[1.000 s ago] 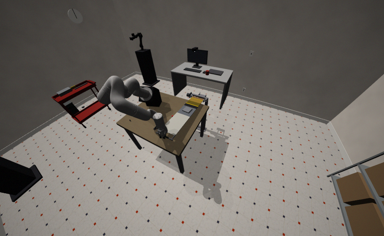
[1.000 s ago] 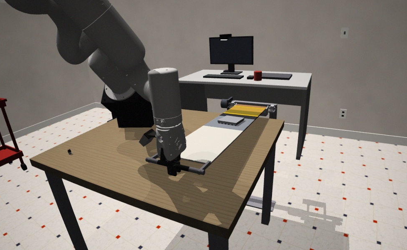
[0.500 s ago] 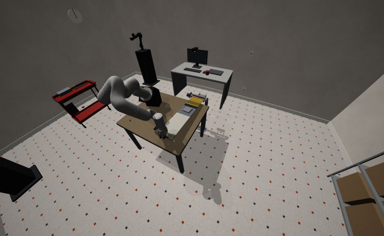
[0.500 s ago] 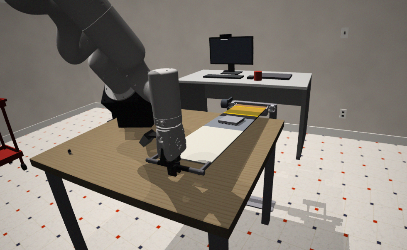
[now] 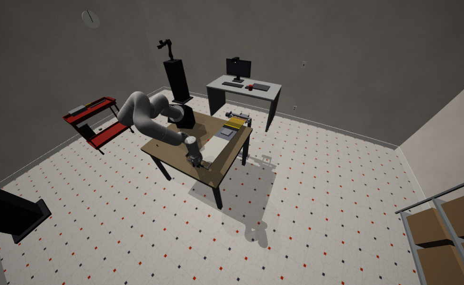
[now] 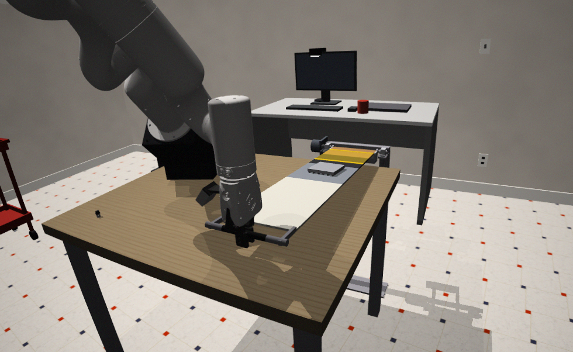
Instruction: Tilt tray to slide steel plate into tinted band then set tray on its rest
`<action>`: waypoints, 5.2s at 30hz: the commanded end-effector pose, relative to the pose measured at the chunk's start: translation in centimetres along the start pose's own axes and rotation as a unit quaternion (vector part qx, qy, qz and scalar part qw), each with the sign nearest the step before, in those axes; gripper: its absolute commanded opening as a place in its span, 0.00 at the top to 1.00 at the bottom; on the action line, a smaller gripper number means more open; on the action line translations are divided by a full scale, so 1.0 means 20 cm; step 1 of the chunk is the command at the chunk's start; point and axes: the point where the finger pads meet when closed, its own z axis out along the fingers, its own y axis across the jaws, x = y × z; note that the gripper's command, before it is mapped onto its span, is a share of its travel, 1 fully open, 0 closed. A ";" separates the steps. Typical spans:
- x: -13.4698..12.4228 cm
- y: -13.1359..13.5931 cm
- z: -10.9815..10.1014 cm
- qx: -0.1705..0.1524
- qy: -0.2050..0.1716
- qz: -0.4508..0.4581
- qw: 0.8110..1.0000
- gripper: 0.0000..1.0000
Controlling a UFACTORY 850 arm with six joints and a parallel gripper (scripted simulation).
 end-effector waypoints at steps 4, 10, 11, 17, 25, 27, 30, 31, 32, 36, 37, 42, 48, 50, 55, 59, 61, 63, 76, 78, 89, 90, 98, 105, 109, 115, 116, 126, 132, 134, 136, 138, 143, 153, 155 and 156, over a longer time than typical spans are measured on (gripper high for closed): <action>0.00 0.00 -0.05 0.001 -0.001 0.000 1.000 1.00; 0.00 0.02 -0.18 0.001 -0.001 0.000 1.000 1.00; 0.00 0.01 -0.12 0.001 -0.001 0.000 1.000 1.00; -0.01 0.00 0.01 0.001 -0.001 0.000 1.000 1.00; 0.00 0.03 -0.25 0.001 -0.001 0.000 1.000 1.00; 0.00 0.02 -0.19 0.001 -0.001 0.000 1.000 1.00; -0.01 0.00 0.00 0.001 -0.001 0.000 1.000 1.00; -0.01 0.00 0.01 0.001 -0.001 0.000 1.000 1.00; -0.01 0.00 0.01 0.001 -0.001 0.000 1.000 1.00; -0.01 0.00 0.01 0.001 -0.001 0.000 1.000 1.00; -0.01 0.00 0.00 0.001 -0.001 0.000 1.000 1.00; 0.00 0.03 -0.26 0.001 -0.001 0.000 1.000 1.00; -0.01 0.00 0.02 0.001 -0.001 0.000 1.000 1.00; -0.01 0.00 0.02 0.001 -0.001 0.000 1.000 1.00; 0.00 0.00 -0.06 0.001 -0.001 0.000 1.000 1.00; 0.00 0.03 -0.27 0.001 -0.001 0.000 1.000 1.00; 0.00 0.02 -0.20 0.001 -0.001 0.000 1.000 1.00; 0.00 0.00 -0.06 0.001 -0.001 0.000 1.000 1.00; -0.01 0.00 0.01 0.001 -0.001 0.000 1.000 1.00; -0.01 0.00 0.01 0.001 -0.001 0.000 1.000 1.00; 0.00 0.01 -0.08 0.001 -0.001 0.000 1.000 1.00; 0.00 0.01 -0.16 0.001 -0.001 0.000 1.000 1.00; -0.01 0.00 -0.02 0.001 -0.001 0.000 1.000 1.00; -0.01 0.00 0.00 0.001 -0.001 0.000 1.000 1.00; -0.01 0.00 -0.01 0.001 -0.001 0.000 1.000 1.00; -0.01 0.00 -0.02 0.001 -0.001 0.000 1.000 1.00; -0.01 0.00 -0.02 0.001 -0.001 0.000 1.000 1.00; 0.00 0.04 -0.33 0.001 -0.001 0.000 1.000 1.00; 0.00 0.00 -0.05 0.001 -0.001 0.000 1.000 1.00; -0.01 0.00 -0.03 0.001 -0.001 0.000 1.000 1.00; -0.01 0.00 -0.03 0.001 -0.001 0.000 1.000 1.00; -0.01 0.00 -0.03 0.001 -0.001 0.000 1.000 1.00; -0.01 0.00 -0.03 0.001 -0.001 0.000 1.000 1.00; 0.00 0.00 -0.05 0.001 -0.001 0.000 1.000 1.00; 0.00 0.00 -0.05 0.001 -0.001 0.000 1.000 1.00; 0.00 0.01 -0.09 0.001 -0.001 0.000 1.000 1.00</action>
